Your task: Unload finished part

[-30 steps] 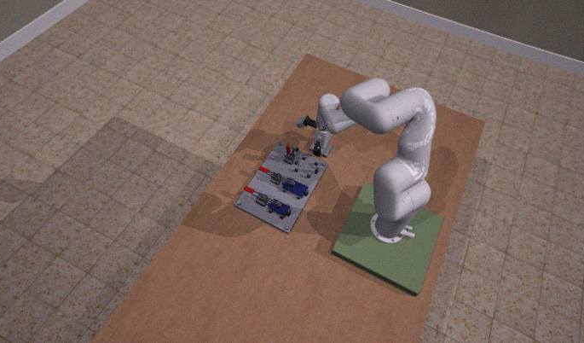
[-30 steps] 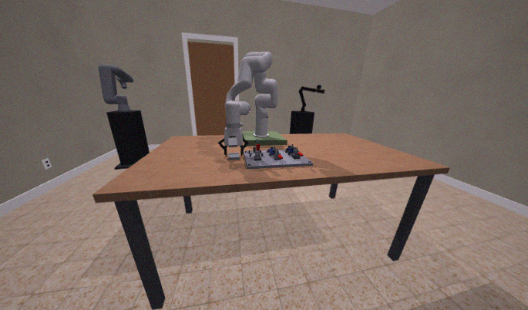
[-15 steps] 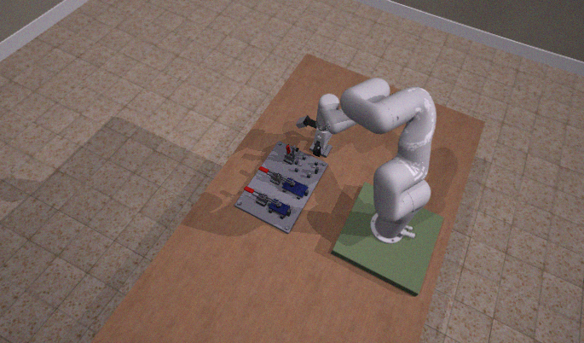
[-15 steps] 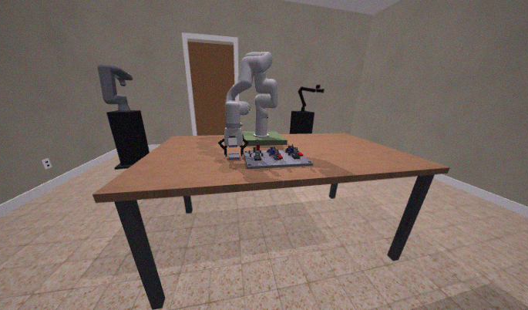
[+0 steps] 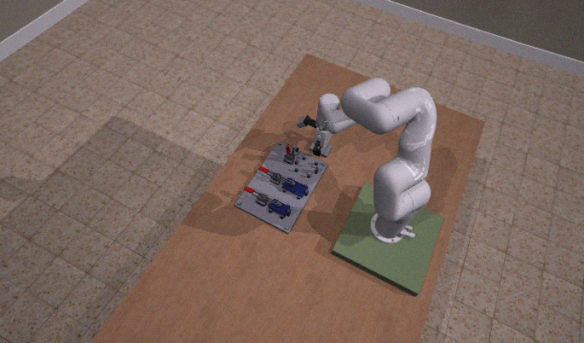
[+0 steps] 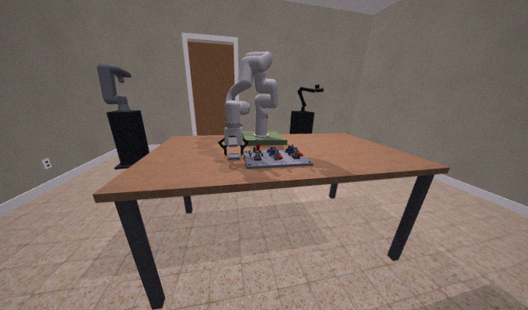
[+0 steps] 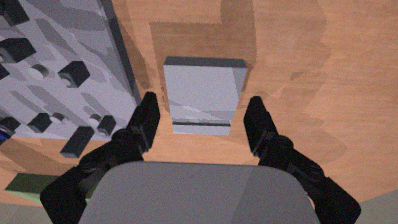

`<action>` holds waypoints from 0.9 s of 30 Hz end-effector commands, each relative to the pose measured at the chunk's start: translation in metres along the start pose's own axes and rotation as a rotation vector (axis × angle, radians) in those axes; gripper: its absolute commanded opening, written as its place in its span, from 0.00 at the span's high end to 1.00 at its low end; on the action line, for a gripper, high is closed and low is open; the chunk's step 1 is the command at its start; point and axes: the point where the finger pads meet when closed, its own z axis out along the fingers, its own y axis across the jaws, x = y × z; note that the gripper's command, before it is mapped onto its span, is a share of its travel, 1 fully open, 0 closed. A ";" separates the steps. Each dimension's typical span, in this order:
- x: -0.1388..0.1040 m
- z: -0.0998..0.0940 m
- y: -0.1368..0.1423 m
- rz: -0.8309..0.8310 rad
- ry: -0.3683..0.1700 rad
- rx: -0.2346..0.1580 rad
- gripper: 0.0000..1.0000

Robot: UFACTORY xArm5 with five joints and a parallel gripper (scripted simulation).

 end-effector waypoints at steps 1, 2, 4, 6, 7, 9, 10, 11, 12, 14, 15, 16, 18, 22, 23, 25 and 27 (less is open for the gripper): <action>0.001 -0.003 0.001 0.000 0.003 -0.002 0.05; 0.001 -0.005 0.001 0.000 0.003 -0.002 0.05; 0.001 -0.009 0.001 0.000 0.003 -0.002 0.05; 0.001 -0.014 0.001 0.000 0.003 -0.002 0.05; 0.001 -0.017 0.001 0.000 0.003 -0.002 0.05; 0.001 -0.023 0.001 0.000 0.003 -0.002 0.05; 0.001 -0.027 0.001 0.000 0.003 -0.002 0.05; 0.001 -0.031 0.001 0.000 0.003 -0.002 0.05; 0.001 -0.035 0.001 0.000 0.003 -0.002 0.05; 0.001 -0.043 0.001 0.000 0.003 -0.002 0.05; 0.001 -0.047 0.001 0.000 0.003 -0.002 0.05; 0.001 -0.047 0.001 0.000 0.003 -0.002 0.05; 0.001 -0.052 0.001 0.000 0.003 -0.002 0.05; 0.000 -0.068 0.001 0.000 0.003 -0.002 0.05; 0.000 -0.072 0.002 0.000 0.003 -0.002 0.05; 0.000 -0.079 0.002 0.000 0.003 -0.002 0.05; 0.000 -0.085 0.002 0.000 0.003 -0.002 0.05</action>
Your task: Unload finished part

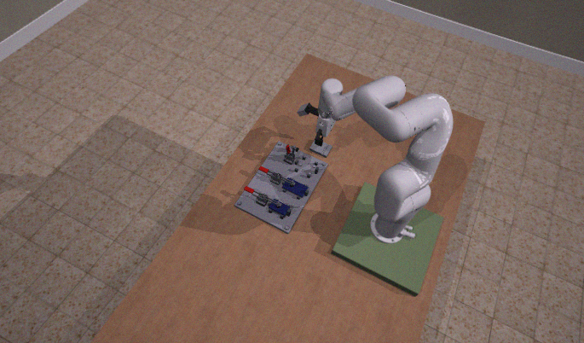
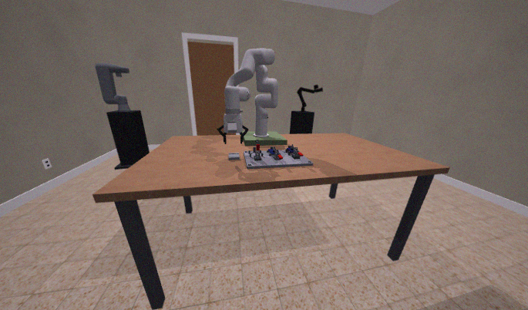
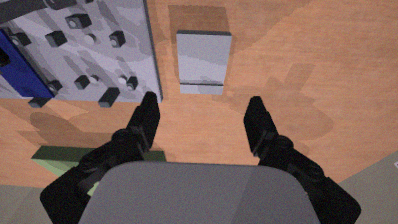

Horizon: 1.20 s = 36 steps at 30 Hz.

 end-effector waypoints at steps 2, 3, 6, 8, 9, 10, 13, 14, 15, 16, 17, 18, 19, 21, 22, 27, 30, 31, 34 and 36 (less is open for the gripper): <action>0.001 -0.017 0.001 0.000 0.002 -0.001 0.05; 0.001 -0.019 0.001 0.000 0.002 -0.001 0.05; 0.000 -0.023 0.001 0.000 0.002 -0.001 0.05; 0.000 -0.024 0.001 0.000 0.002 -0.001 0.05; 0.000 -0.025 0.001 0.000 0.002 -0.001 0.05; 0.000 -0.026 0.001 0.000 0.002 -0.001 0.05; 0.000 -0.027 0.001 0.000 0.002 -0.001 0.05; 0.000 -0.027 0.001 0.000 0.002 -0.001 0.05; 0.000 -0.027 0.001 0.000 0.002 -0.001 0.05; 0.000 -0.027 0.001 0.000 0.002 -0.001 0.05; 0.000 -0.027 0.001 0.000 0.002 -0.001 0.05; 0.000 -0.027 0.001 0.000 0.002 -0.001 0.05; 0.000 -0.027 0.001 0.000 0.002 -0.001 0.05; 0.000 -0.027 0.001 0.000 0.002 -0.001 0.05; 0.000 -0.027 0.001 0.000 0.002 -0.001 0.05; 0.000 -0.027 0.001 0.000 0.002 -0.001 0.05; 0.000 -0.027 0.001 0.000 0.002 -0.001 0.05; 0.000 -0.028 0.001 0.000 0.002 -0.001 0.05; 0.000 -0.030 0.001 0.000 0.002 -0.001 0.05; 0.000 -0.032 0.001 0.000 0.002 -0.001 0.05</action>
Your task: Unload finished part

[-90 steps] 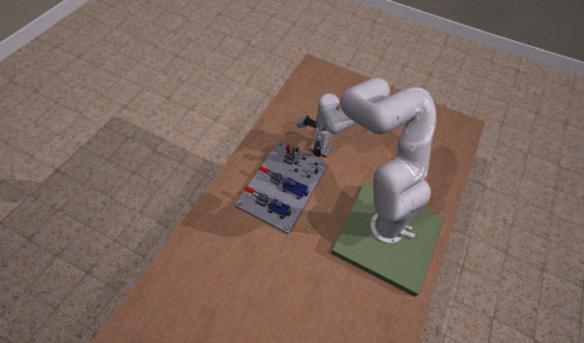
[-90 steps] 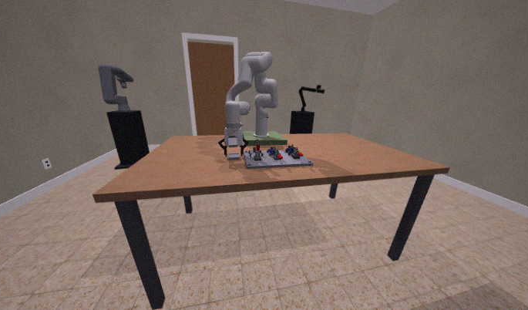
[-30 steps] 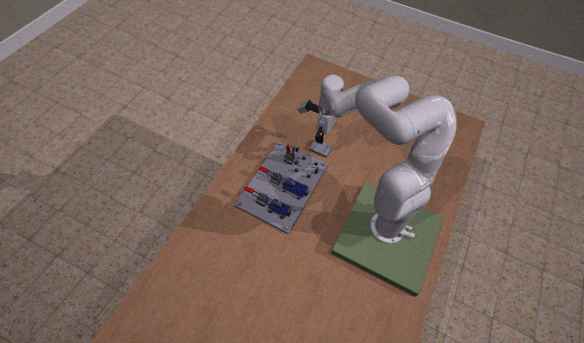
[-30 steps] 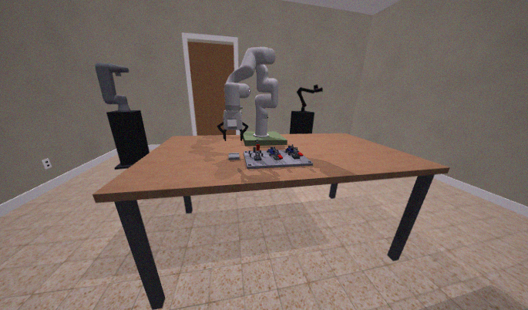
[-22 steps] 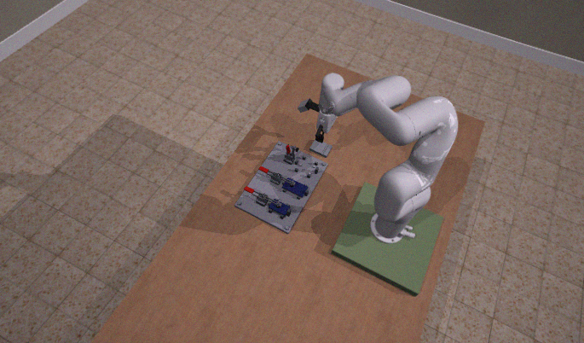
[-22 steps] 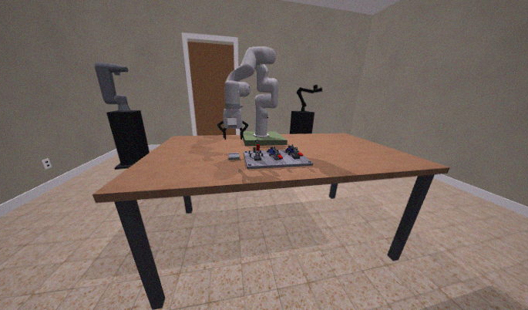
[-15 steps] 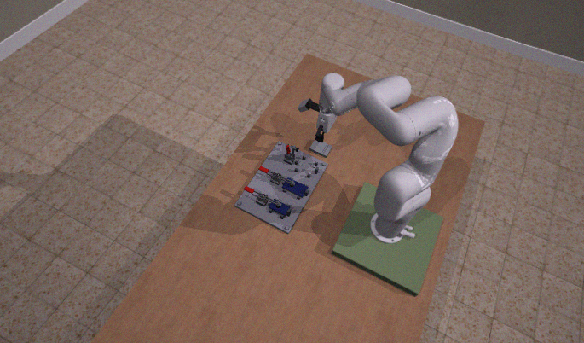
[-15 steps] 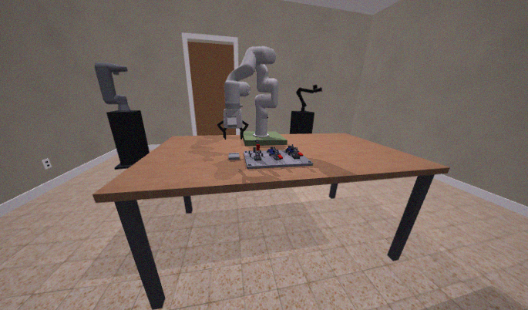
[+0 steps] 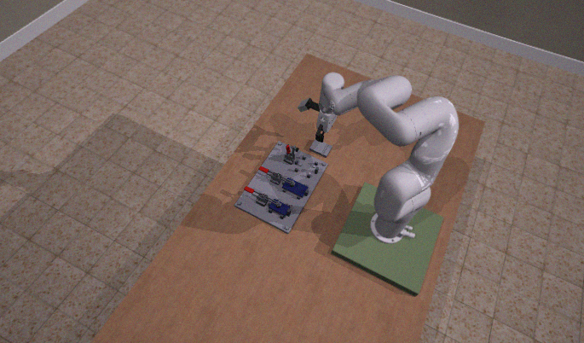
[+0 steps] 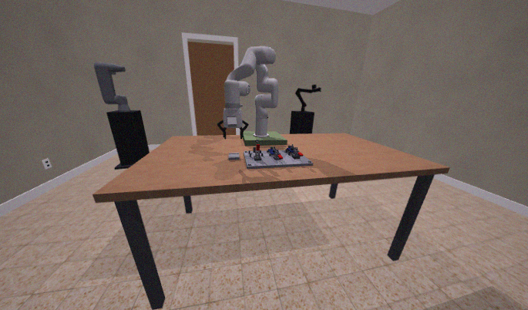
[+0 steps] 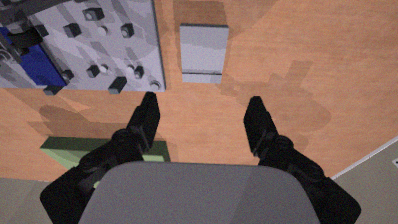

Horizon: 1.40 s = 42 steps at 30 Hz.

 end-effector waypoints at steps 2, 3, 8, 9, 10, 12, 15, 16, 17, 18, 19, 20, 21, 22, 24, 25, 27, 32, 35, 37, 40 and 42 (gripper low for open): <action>0.001 -0.008 0.001 0.000 0.004 -0.002 0.05; 0.001 -0.011 0.001 0.000 0.004 -0.002 0.05; 0.001 -0.019 0.001 0.000 0.004 -0.002 0.05; 0.001 -0.022 0.001 0.000 0.004 -0.002 0.05; 0.001 -0.025 0.001 0.000 0.004 -0.002 0.05; 0.001 -0.032 0.001 0.000 0.004 -0.002 0.05; 0.001 -0.043 0.001 0.000 0.004 -0.002 0.05; 0.001 -0.047 0.001 0.000 0.004 -0.002 0.05; 0.001 -0.051 0.001 0.000 0.004 -0.002 0.05; 0.001 -0.055 0.001 0.000 0.004 -0.002 0.05; 0.001 -0.059 0.001 0.000 0.004 -0.002 0.05; 0.001 -0.062 0.001 0.000 0.004 -0.002 0.05; 0.001 -0.062 0.001 0.000 0.004 -0.002 0.05; 0.001 -0.062 0.001 0.000 0.004 -0.002 0.05; 0.000 -0.069 0.001 0.000 0.004 -0.002 0.05; 0.000 -0.072 0.002 0.000 0.004 -0.002 0.05; 0.000 -0.078 0.002 0.000 0.004 -0.002 0.05; 0.000 -0.087 0.002 0.000 0.004 -0.002 0.05; 0.000 -0.090 0.002 0.000 0.004 -0.002 0.05; 0.000 -0.091 0.002 0.000 0.004 -0.002 0.05; 0.000 -0.091 0.002 0.000 0.004 -0.002 0.05; 0.000 -0.091 0.002 0.000 0.004 -0.002 0.05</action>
